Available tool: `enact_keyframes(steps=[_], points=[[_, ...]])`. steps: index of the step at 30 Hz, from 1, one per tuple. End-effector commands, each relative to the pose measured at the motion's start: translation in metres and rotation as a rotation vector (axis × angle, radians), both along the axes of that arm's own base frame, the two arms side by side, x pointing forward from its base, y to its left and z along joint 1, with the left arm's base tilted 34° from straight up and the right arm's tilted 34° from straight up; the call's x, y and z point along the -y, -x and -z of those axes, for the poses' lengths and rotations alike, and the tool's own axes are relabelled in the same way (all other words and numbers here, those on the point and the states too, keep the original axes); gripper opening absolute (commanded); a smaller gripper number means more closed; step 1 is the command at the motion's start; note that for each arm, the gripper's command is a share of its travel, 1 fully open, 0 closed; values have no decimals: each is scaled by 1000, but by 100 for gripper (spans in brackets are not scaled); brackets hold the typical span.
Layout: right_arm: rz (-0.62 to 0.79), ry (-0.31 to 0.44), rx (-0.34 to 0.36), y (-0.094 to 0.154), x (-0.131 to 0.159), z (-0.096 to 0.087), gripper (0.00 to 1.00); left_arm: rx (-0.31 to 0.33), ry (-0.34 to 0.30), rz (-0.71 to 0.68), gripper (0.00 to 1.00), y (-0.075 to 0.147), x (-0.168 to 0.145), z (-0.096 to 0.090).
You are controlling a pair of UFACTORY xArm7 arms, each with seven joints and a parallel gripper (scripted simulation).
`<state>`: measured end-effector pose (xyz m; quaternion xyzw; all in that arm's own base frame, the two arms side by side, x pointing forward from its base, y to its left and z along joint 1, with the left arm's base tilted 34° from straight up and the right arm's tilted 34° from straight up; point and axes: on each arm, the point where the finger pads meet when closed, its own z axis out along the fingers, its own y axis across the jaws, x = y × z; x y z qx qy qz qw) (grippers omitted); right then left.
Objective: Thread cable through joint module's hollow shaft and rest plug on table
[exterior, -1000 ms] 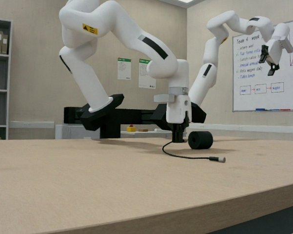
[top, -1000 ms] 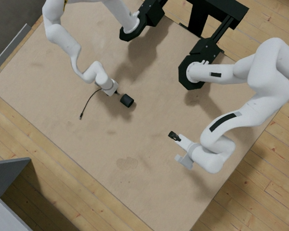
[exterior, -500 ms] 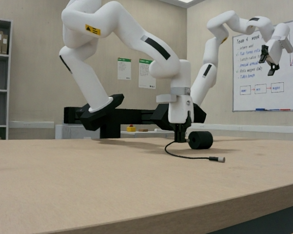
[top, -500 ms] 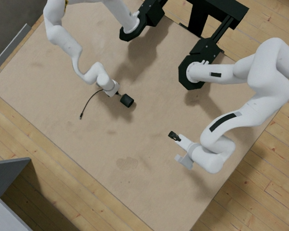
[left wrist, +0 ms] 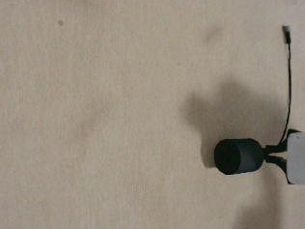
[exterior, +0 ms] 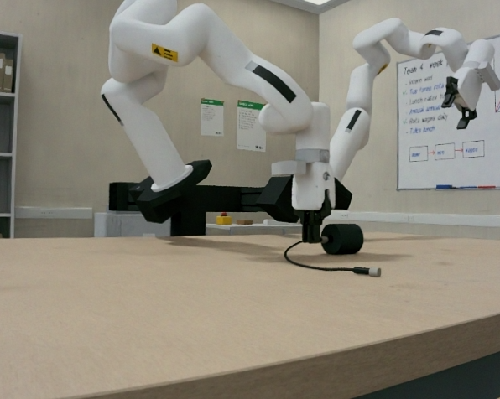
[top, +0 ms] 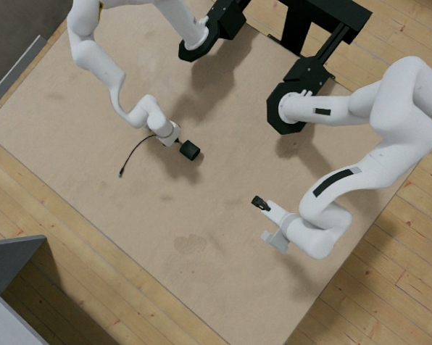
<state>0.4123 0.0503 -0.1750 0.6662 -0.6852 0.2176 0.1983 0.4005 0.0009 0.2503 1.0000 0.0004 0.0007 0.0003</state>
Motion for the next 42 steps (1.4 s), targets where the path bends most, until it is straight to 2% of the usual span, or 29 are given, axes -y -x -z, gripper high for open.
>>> enact_keyframes(steps=[1, 42], points=[[-2, -4, 4, -2, -7, 2, 0, 4, -1, 3, 100, -1, 1, -2], [-2, -5, 4, -2, -16, 7, 0, 4, -1, 3, 100, -1, 1, -2]])
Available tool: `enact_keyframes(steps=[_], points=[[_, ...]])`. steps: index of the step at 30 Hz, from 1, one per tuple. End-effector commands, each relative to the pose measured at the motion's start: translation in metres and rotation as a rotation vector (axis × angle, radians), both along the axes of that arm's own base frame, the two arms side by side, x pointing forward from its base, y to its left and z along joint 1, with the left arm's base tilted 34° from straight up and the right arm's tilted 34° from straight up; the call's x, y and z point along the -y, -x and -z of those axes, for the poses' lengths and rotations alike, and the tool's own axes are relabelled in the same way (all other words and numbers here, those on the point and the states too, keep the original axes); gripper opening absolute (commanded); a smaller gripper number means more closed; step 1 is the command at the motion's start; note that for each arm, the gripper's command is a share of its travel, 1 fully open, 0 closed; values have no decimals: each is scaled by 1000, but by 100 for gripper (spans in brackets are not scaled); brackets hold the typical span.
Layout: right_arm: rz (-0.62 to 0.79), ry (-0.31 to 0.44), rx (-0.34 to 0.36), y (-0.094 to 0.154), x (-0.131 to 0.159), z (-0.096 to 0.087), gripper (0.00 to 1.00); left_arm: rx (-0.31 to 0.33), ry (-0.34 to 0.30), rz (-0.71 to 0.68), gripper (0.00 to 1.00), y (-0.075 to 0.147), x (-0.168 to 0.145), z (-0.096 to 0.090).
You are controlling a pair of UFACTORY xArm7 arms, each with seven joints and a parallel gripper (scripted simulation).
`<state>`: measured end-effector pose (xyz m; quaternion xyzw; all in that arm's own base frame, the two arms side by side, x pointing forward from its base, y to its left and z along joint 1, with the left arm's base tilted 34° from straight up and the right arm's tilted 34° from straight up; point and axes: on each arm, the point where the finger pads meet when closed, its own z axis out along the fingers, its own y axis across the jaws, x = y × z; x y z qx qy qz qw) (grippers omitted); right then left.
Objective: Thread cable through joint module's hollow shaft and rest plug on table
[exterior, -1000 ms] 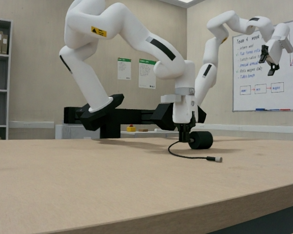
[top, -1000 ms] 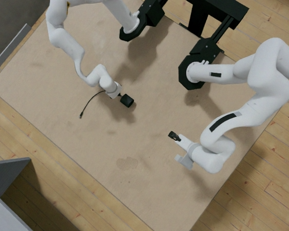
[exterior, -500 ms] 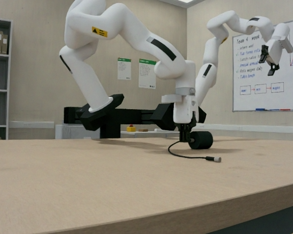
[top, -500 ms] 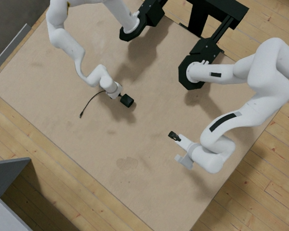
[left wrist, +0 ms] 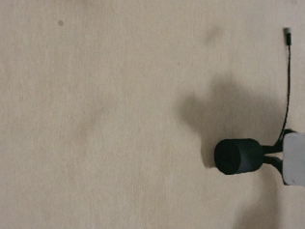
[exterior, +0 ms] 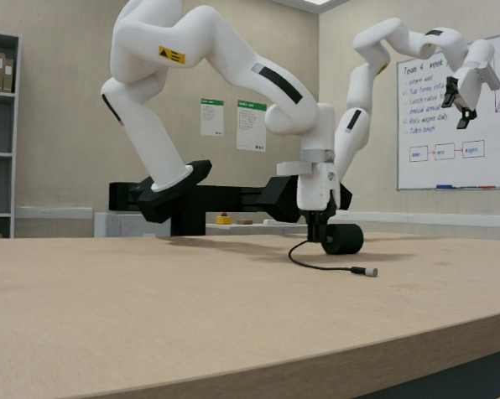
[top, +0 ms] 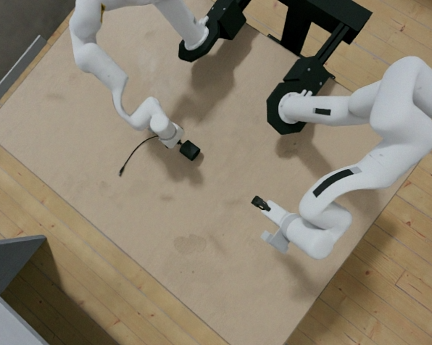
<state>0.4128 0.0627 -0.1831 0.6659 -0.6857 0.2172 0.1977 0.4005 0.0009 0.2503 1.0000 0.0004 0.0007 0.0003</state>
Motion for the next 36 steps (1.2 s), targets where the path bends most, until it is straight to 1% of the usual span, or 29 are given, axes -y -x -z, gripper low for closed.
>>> enact_keyframes(steps=[1, 18, 34, 35, 36], points=[[-3, -4, 3, -2, -4, -1, 0, 4, -1, 3, 100, -1, 1, -2], [-3, -4, 3, -2, -21, 11, 0, 4, -1, 3, 100, -1, 1, -2], [-3, -4, 3, -2, -22, 11, 0, 4, -1, 3, 100, -1, 1, -2], [-3, -4, 4, -2, -21, 11, 35, 4, -1, 3, 100, -1, 1, -2], [-3, -4, 4, -2, -21, 11, 35, 4, -1, 3, 100, -1, 1, -2]])
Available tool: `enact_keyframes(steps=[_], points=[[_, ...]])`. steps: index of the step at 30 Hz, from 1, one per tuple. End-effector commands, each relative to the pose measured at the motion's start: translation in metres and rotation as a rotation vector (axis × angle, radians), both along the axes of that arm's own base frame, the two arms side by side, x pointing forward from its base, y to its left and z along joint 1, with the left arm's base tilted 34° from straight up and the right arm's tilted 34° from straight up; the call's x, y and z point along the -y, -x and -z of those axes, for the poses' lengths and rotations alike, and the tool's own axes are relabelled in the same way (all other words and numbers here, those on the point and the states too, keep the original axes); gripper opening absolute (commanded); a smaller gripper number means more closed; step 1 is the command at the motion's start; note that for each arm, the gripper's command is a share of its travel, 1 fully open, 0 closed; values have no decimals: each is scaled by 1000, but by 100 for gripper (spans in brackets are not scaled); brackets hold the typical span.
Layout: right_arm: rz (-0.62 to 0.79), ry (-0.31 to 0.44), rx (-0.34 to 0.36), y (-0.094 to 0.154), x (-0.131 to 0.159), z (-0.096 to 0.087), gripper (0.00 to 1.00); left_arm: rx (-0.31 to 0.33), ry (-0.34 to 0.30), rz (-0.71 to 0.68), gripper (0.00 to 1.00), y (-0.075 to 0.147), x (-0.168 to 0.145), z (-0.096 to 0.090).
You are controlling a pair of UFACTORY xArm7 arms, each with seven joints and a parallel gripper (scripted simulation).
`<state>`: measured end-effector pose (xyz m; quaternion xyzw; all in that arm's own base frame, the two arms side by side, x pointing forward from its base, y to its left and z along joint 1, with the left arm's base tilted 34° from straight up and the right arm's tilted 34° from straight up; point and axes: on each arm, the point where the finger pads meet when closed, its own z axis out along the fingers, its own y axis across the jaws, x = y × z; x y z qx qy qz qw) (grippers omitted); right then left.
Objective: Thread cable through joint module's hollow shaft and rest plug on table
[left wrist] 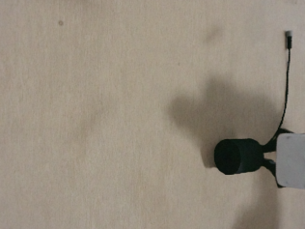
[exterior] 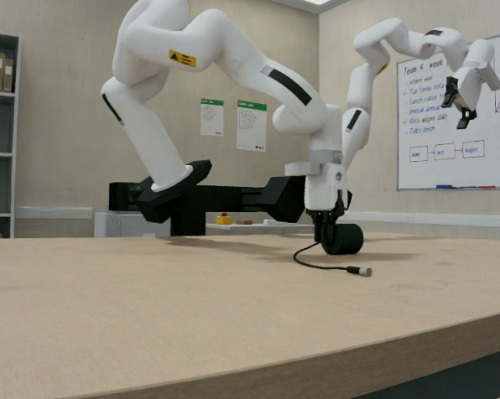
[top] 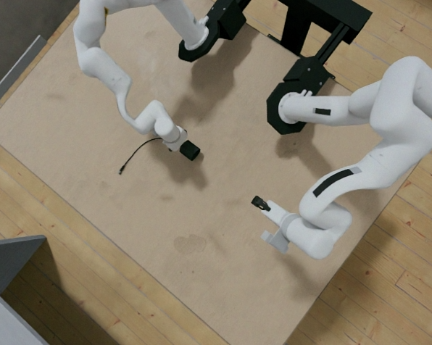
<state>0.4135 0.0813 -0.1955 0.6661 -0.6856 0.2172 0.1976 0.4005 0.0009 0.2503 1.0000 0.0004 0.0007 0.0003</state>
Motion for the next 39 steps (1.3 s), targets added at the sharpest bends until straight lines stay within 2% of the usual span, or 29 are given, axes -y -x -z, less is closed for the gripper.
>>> enact_keyframes(steps=[1, 25, 28, 31, 39], points=[[-2, -4, 4, -2, -3, -1, 35, 4, -1, 3, 100, -1, 1, -2], [-2, -4, 4, -2, -3, -1, 35, 4, -1, 3, 100, -1, 1, -2], [-2, -4, 4, -1, -8, -10, 35, 4, -1, 3, 100, -1, 1, -2], [-2, -4, 4, -1, -9, -10, 35, 4, -1, 3, 100, -1, 1, -2], [-2, -4, 3, -1, -24, -33, 35, 4, -1, 3, 100, -1, 1, -2]])
